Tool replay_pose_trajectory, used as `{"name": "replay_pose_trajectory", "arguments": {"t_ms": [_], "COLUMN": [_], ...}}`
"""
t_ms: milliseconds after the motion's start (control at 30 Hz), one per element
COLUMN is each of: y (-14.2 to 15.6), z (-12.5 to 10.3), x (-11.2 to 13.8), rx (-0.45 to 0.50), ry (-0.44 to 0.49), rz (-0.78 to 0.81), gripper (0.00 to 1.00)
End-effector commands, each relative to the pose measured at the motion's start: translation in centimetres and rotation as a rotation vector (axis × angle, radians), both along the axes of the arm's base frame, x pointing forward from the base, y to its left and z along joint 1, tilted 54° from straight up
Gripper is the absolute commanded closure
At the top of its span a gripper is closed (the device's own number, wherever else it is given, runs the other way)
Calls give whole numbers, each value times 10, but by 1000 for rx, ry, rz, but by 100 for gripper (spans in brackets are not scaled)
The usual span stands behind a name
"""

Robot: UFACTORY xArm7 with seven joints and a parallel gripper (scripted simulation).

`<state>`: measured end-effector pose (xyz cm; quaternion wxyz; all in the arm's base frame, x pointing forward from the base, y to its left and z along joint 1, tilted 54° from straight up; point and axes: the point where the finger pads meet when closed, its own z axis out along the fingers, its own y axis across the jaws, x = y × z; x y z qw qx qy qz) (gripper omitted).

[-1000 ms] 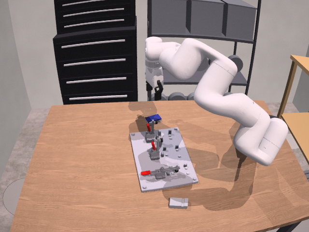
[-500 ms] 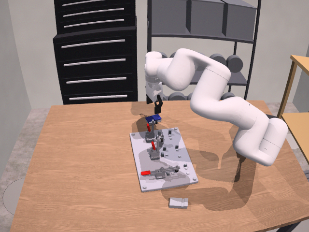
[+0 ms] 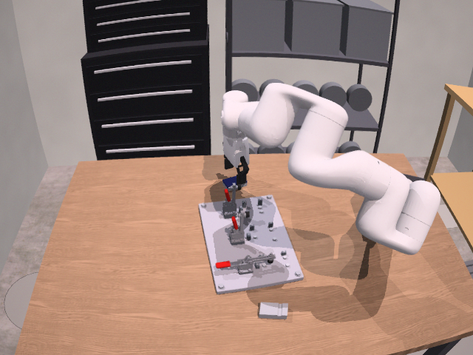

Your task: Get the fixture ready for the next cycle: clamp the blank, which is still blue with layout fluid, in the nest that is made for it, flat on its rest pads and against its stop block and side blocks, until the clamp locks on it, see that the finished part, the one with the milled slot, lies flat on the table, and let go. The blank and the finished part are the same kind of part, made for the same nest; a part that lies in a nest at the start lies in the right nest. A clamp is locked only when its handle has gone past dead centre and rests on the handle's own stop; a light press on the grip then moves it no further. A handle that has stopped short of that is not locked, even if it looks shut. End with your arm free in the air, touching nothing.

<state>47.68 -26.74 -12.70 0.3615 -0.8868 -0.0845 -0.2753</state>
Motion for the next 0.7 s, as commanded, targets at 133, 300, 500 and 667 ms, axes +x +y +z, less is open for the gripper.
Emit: {"name": "replay_pose_trajectory", "arguments": {"t_ms": [133,300,500,667], "y": [-3,-3,-2,0], "z": [0,0,-1,-3], "x": [0,0,1,2], "rx": [-6,-6,-6,-6], "ry": [-1,-1,-1,-1], "rz": [-4,-4,-4,-4], "gripper": [1,1,1,1]}}
